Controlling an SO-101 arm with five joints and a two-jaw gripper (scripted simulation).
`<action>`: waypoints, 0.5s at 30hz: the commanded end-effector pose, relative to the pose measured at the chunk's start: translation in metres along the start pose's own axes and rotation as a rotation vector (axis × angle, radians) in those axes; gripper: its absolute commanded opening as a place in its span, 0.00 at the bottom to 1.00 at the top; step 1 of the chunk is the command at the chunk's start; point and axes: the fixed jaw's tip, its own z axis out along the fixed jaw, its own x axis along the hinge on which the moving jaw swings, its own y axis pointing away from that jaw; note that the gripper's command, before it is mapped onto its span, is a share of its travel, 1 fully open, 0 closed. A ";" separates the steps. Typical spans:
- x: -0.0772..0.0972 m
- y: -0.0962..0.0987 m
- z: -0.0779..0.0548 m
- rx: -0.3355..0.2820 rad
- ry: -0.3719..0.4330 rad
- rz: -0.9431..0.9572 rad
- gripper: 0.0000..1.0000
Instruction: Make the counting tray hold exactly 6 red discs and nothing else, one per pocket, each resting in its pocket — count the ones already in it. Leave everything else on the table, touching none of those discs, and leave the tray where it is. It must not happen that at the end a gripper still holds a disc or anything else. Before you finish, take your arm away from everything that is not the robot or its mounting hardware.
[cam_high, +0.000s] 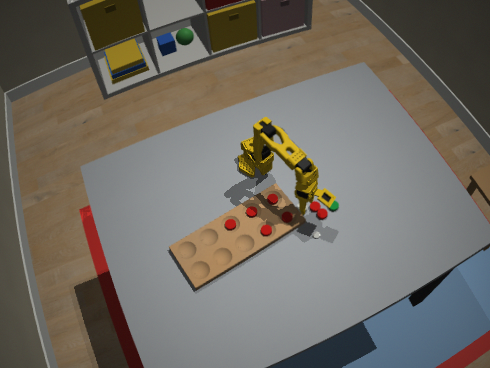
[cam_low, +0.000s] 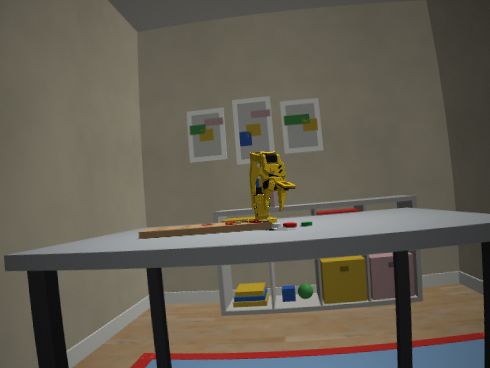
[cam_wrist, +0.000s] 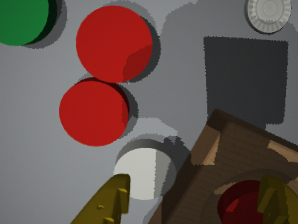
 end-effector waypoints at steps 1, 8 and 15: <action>-0.013 0.005 -0.012 0.010 -0.085 0.017 0.27; -0.016 0.017 -0.012 -0.005 -0.098 0.047 0.27; -0.018 0.023 -0.012 -0.014 -0.105 0.064 0.27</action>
